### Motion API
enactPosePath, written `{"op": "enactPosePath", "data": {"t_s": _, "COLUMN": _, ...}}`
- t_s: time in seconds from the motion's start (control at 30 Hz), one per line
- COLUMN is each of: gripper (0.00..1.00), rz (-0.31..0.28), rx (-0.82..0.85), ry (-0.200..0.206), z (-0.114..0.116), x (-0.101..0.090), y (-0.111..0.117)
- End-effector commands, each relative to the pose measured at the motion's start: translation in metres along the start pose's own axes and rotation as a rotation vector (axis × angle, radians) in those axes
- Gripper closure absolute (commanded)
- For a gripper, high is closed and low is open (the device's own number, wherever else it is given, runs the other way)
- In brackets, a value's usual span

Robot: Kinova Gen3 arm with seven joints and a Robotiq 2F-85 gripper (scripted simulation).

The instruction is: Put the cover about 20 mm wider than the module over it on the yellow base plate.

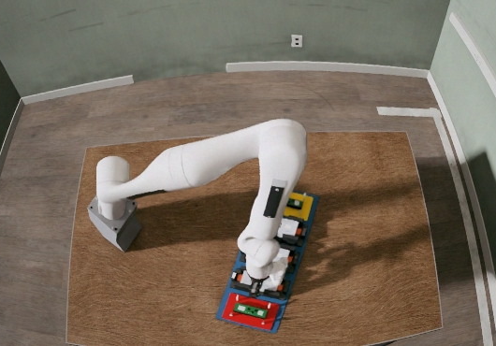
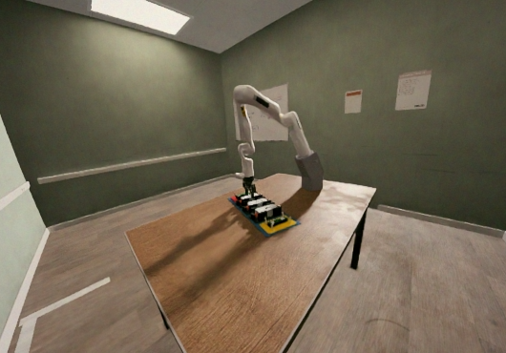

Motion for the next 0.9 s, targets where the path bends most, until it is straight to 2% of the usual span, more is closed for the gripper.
{"op": "enactPosePath", "data": {"t_s": 0.0, "gripper": 0.0, "rz": 0.001, "rx": 0.0, "ry": 0.0, "z": 0.0, "x": 0.0, "y": 0.0}}
{"op": "enactPosePath", "data": {"t_s": 0.87, "gripper": 0.0, "rz": 0.001, "rx": 0.0, "ry": 0.0, "z": 0.0, "x": 0.018, "y": 0.0}}
Point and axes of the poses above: the point where the finger pads meet when closed, its own x axis out along the fingers, its own z axis across the jaws, y = z × x, the point moved 10 cm from there along -x, back along the fingers, and after that the axes turned 2 degrees about x, right-handed, at the moved point
